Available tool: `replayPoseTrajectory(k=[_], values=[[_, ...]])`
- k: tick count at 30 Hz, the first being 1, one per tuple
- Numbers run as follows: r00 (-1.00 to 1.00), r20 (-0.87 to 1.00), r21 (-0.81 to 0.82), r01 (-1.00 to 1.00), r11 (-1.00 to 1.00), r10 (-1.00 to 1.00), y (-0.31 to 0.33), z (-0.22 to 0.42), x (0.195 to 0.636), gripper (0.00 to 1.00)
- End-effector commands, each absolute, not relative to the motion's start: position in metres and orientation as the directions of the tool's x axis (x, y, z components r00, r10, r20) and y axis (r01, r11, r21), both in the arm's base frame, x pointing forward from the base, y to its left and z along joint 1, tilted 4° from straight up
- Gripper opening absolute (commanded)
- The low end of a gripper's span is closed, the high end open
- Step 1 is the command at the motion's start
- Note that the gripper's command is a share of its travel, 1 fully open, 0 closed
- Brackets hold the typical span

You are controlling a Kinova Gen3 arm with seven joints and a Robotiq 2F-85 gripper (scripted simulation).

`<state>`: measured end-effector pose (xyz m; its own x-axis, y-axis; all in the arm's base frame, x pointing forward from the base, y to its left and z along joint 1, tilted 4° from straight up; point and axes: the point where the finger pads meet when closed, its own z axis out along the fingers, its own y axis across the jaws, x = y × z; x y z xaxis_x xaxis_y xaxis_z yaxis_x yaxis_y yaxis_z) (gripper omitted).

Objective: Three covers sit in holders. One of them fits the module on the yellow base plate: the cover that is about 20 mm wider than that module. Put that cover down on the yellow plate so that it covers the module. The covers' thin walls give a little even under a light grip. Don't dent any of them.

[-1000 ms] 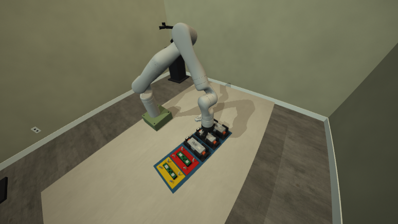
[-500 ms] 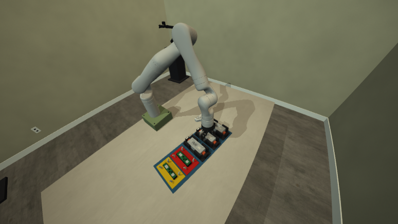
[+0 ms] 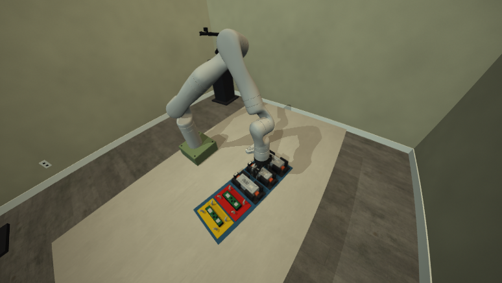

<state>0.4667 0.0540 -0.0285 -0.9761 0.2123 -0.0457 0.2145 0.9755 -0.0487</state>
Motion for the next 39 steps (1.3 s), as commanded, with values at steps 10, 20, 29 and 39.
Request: replayPoseTrajectory(k=[10, 20, 29, 39], values=[[-0.976, -0.047, -0.048, 0.214, 0.976, 0.212, 0.054, -0.028, 0.467, 1.00], [-0.976, -0.047, -0.048, 0.215, 0.976, 0.212, 0.057, 0.026, 0.465, 1.00], [-0.976, -0.047, -0.048, 0.215, 0.976, 0.212, 0.058, 0.037, 0.465, 1.00], [-0.976, -0.047, -0.048, 0.215, 0.976, 0.212, 0.061, 0.086, 0.463, 1.00]])
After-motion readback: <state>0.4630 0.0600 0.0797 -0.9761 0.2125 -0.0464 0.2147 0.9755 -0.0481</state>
